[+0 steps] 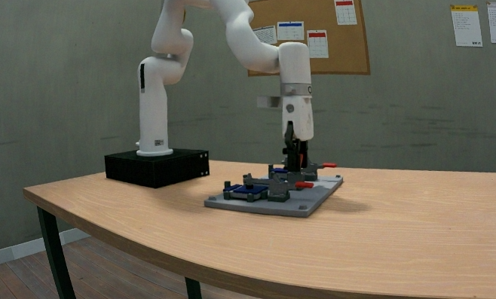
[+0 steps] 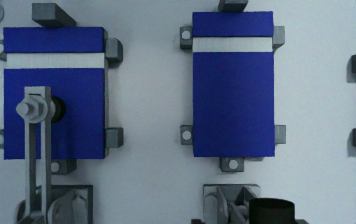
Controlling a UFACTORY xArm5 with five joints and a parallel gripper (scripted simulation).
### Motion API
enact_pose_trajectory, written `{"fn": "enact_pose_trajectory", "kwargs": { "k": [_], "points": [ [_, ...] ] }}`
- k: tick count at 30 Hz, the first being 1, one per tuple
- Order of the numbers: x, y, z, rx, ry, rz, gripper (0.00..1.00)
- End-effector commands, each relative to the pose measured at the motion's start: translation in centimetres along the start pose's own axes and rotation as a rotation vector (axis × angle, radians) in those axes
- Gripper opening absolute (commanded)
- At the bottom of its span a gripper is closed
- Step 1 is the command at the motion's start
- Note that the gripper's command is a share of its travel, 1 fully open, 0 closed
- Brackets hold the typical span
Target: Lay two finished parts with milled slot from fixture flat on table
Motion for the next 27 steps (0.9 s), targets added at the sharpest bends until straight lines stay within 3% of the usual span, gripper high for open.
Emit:
{"fn": "enact_pose_trajectory", "kwargs": {
  "k": [1, 15, 27],
  "points": [
    [0.0, 0.1, -0.1, -0.004, 0.001, 0.000, 0.48],
    [0.0, 0.1, -0.3, -0.003, 0.000, 0.000, 0.48],
    [0.0, 0.1, -2.7, -0.003, 0.000, 0.000, 0.48]
  ]
}}
Point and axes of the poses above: the point where the finger pads meet when closed, its own z axis out along the fingers, its own x axis across the jaws, y = z × x, the point moved 7 cm from there along -z, back along the fingers, and after that the axes turned 12 degrees about z, right-handed, at the moved point
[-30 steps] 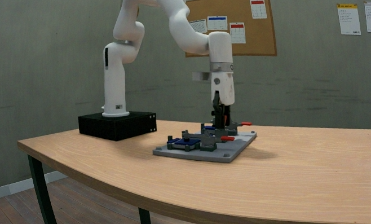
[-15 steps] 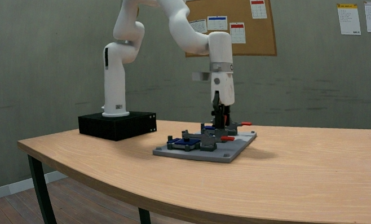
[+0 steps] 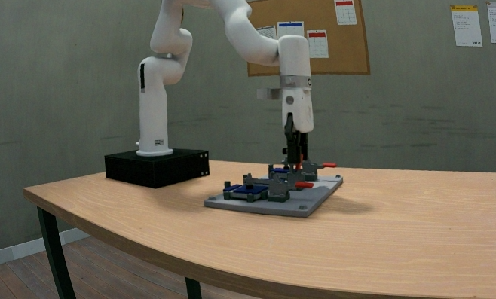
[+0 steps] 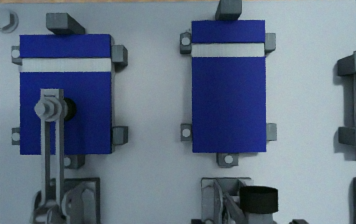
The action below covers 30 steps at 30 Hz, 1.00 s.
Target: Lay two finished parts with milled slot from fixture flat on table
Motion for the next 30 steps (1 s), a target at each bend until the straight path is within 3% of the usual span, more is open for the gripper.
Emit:
{"fn": "enact_pose_trajectory", "kwargs": {
  "k": [1, 10, 27, 28, 30],
  "points": [
    [0.0, 0.1, -1.1, -0.002, 0.000, 0.000, 0.48],
    [0.0, 0.1, -3.1, -0.002, 0.000, 0.000, 0.48],
    [0.0, 0.1, -3.3, -0.002, 0.000, 0.000, 0.48],
    [0.0, 0.1, -3.3, -0.002, 0.000, 0.000, 1.00],
    [0.0, 0.1, -3.3, -0.002, 0.000, 0.000, 1.00]
  ]
}}
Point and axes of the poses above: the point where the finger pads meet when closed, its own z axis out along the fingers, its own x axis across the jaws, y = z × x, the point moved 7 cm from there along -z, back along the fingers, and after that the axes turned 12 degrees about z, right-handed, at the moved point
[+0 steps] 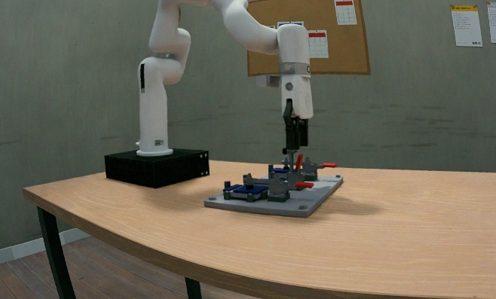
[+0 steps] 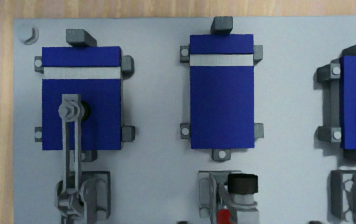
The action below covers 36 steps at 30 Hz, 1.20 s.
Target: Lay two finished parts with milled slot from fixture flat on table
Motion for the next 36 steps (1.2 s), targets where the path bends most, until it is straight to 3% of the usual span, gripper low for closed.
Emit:
{"fn": "enact_pose_trajectory", "kwargs": {
  "k": [1, 36],
  "points": [
    [0.02, 0.12, -0.15, -0.004, 0.001, 0.000, 1.00],
    [-0.08, -0.35, 0.18, -0.004, 0.001, 0.000, 1.00]
  ]
}}
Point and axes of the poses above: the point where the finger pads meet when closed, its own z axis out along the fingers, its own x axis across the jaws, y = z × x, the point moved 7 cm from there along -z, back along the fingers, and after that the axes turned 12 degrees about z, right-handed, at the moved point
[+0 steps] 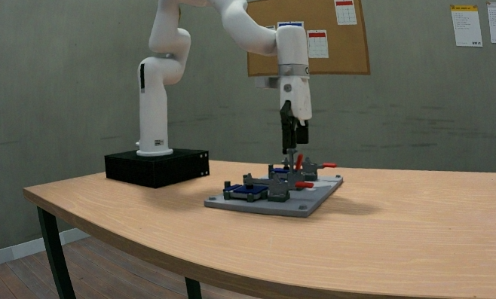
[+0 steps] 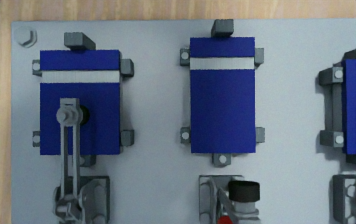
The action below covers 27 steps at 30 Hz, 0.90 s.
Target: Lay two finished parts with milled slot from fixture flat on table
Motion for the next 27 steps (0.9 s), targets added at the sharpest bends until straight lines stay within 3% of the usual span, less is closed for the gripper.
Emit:
{"fn": "enact_pose_trajectory", "kwargs": {
  "k": [1, 27],
  "points": [
    [0.0, -0.2, -0.2, -0.004, 0.001, 0.000, 1.00],
    [-1.5, -7.3, -0.1, -0.004, 0.001, 0.000, 1.00]
  ]
}}
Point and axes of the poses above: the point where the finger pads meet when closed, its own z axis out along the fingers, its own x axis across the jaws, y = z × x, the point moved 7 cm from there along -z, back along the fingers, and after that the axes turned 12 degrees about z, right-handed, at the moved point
